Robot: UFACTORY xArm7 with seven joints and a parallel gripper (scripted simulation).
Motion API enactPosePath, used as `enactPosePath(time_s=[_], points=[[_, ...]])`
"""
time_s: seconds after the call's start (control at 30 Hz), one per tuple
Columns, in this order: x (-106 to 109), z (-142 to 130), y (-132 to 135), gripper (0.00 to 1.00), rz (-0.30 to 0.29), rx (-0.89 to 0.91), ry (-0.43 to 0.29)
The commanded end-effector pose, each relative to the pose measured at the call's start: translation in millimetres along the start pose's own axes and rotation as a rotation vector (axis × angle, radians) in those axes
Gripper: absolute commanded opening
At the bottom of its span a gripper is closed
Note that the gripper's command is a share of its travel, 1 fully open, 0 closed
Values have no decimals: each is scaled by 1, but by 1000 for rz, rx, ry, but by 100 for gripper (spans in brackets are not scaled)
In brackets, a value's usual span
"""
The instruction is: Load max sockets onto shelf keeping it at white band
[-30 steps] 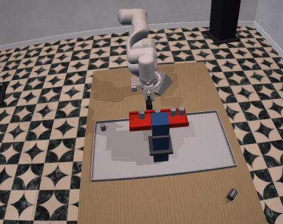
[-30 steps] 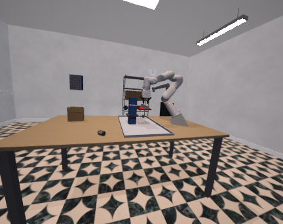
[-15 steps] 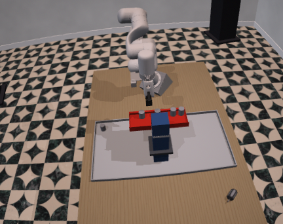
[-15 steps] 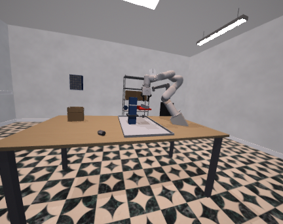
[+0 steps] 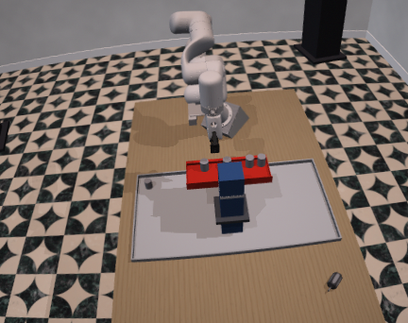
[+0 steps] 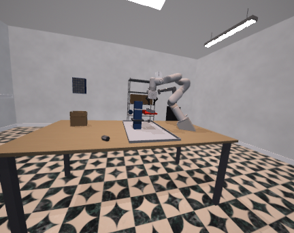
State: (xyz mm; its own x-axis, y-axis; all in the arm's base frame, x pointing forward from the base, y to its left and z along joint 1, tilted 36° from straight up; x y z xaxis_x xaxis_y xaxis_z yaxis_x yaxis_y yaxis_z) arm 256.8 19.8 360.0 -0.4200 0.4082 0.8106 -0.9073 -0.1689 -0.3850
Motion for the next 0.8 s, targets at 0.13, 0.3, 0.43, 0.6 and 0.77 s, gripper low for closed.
enactPosePath(time_s=[0.13, 0.3, 0.43, 0.6, 0.77], points=[[42, -29, 32, 100, 4, 2, -1], [69, -50, 65, 100, 4, 2, -1], [84, -62, 90, 100, 4, 1, 0], [93, -69, 95, 100, 20, 23, 23], [117, -98, 101, 100, 99, 134, 136]])
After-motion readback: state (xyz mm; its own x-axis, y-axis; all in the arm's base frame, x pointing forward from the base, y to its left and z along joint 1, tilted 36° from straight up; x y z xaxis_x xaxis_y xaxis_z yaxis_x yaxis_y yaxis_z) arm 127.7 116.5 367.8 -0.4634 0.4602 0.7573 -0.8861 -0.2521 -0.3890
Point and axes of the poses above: the point where the finger pads meet when closed, its own x axis back along the fingers, its own y axis across the jaws, z = x × y, the point moved 1 cm from there along x, back along the fingers, and after that the axes turned 13 degrees about x, right-handed, at the moved point
